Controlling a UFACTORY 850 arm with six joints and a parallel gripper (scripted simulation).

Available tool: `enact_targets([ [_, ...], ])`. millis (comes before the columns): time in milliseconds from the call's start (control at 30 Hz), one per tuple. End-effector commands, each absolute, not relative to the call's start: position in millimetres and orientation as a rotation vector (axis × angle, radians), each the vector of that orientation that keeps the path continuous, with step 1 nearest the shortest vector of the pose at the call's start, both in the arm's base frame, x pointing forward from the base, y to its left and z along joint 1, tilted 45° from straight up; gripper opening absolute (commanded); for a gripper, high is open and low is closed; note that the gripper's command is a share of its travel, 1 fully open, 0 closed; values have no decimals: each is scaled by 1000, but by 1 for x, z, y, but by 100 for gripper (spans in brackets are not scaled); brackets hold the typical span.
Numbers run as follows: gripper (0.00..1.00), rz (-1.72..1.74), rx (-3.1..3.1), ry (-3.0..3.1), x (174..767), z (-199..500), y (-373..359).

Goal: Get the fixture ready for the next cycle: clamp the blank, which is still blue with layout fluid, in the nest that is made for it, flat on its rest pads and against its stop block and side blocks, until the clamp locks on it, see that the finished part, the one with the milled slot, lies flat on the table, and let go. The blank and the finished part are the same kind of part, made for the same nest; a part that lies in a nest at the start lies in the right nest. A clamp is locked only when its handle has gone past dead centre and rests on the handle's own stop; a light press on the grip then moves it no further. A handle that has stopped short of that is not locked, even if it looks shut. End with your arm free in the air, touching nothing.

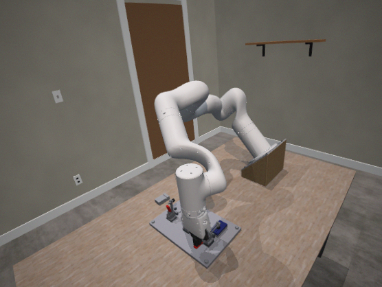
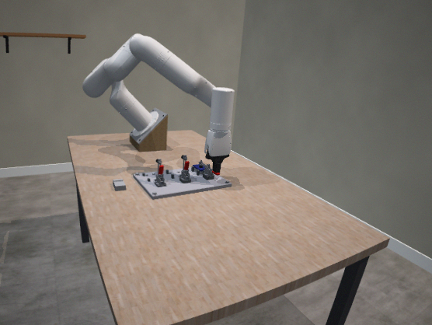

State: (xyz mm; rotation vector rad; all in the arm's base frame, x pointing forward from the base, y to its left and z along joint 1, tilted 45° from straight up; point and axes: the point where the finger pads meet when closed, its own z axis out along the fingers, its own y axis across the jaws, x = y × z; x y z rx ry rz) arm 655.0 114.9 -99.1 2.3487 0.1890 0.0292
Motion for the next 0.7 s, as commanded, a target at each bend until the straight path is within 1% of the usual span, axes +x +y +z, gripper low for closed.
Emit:
enact_targets([
  [0, 0, 28, 2348, 189, 655, -99, 115],
  [667, 0, 28, 2348, 189, 655, -101, 113],
])
